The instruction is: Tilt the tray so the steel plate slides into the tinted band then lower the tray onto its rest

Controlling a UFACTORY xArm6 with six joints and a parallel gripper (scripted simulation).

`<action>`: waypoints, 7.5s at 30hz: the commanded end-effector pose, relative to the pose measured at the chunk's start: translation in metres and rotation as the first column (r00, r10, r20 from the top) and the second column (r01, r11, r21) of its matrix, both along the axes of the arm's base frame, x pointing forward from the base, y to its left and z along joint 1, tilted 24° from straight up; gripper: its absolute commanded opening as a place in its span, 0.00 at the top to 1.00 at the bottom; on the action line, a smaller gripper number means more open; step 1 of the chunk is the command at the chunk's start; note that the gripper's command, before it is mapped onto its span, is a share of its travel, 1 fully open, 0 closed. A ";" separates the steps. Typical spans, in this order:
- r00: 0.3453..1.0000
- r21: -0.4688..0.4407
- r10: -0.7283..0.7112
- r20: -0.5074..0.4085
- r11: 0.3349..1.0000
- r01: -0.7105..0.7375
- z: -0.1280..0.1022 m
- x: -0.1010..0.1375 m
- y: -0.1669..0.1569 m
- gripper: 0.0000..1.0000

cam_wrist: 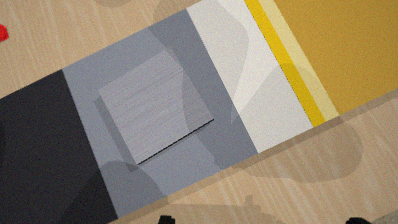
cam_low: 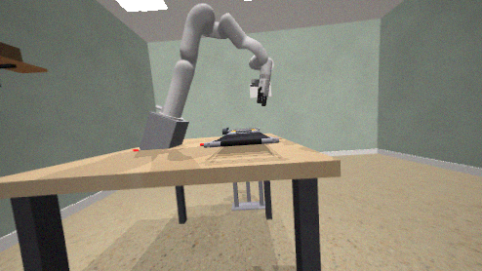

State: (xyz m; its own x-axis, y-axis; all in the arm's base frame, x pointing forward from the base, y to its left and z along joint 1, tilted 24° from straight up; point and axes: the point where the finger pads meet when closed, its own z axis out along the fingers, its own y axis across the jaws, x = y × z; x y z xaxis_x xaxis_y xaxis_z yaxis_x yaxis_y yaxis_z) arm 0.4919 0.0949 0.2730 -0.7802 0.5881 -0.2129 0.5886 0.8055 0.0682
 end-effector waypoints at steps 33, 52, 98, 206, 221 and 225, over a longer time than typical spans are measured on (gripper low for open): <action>0.761 0.207 -0.645 -0.067 0.738 0.643 -0.033 0.007 -0.173 0.00; -0.195 0.356 -0.929 -0.315 -0.307 0.883 -0.072 -0.085 -0.405 0.00; -0.783 0.243 -0.300 -0.545 -0.950 0.196 -0.097 -0.202 -0.522 0.00; 0.891 -0.175 0.438 0.117 0.893 -0.415 -0.142 -0.182 -0.526 0.59; 0.891 -0.175 0.438 0.117 0.892 -0.416 -0.153 -0.177 -0.527 0.59; 0.891 -0.175 0.438 0.117 0.892 -0.416 -0.159 -0.175 -0.527 0.59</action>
State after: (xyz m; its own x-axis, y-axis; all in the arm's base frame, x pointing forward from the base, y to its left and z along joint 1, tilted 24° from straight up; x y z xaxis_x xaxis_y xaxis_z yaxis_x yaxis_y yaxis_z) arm 0.3152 -0.4309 0.1164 -0.9020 0.1607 -0.4008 0.1767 0.9843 -0.0030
